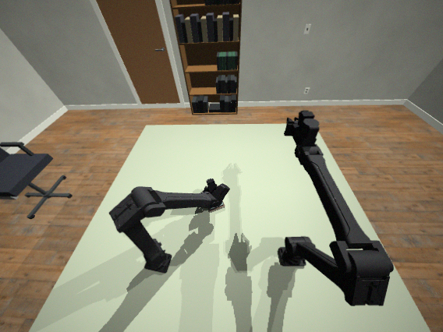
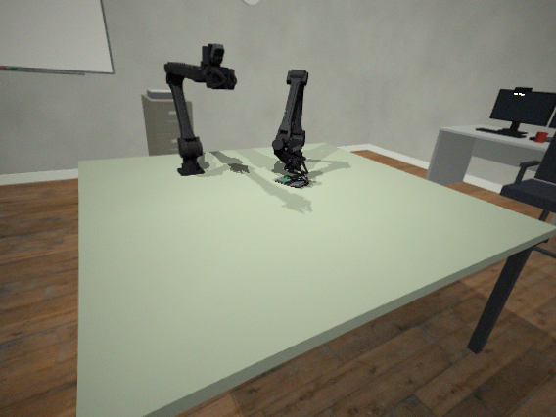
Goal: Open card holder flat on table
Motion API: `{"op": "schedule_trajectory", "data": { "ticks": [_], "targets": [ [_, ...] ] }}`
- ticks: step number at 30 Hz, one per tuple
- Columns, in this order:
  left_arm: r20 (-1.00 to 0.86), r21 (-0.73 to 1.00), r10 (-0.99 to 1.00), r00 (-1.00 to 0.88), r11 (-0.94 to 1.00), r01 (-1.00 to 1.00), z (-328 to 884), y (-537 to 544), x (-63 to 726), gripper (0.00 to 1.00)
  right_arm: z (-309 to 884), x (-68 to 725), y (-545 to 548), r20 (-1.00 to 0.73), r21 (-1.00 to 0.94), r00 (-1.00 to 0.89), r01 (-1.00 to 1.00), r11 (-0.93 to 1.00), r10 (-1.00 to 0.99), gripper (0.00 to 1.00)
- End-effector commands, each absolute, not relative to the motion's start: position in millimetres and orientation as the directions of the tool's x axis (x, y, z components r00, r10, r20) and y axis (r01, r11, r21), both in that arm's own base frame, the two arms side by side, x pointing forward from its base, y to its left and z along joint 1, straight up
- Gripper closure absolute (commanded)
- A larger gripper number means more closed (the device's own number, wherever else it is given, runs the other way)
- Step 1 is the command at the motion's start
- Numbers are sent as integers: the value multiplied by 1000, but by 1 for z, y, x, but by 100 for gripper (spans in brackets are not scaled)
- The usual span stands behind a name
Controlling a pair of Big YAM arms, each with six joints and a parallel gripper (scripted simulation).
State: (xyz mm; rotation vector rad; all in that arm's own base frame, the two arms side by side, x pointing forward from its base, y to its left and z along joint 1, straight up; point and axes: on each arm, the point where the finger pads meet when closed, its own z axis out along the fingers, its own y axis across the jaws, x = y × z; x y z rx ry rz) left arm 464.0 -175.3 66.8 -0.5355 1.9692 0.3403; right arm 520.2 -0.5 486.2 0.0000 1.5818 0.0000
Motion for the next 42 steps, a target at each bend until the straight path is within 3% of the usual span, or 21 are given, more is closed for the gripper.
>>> {"op": "schedule_trajectory", "data": {
  "ticks": [1,42],
  "targets": [
    [-898,12,-207,-387,869,-495,59,-179,460,57,506,521,0,-1000,0,22,0,1000,0,64],
    [-902,-29,-239,-361,865,-500,127,-176,486,57,506,521,0,-1000,0,22,0,1000,0,64]
  ]
}}
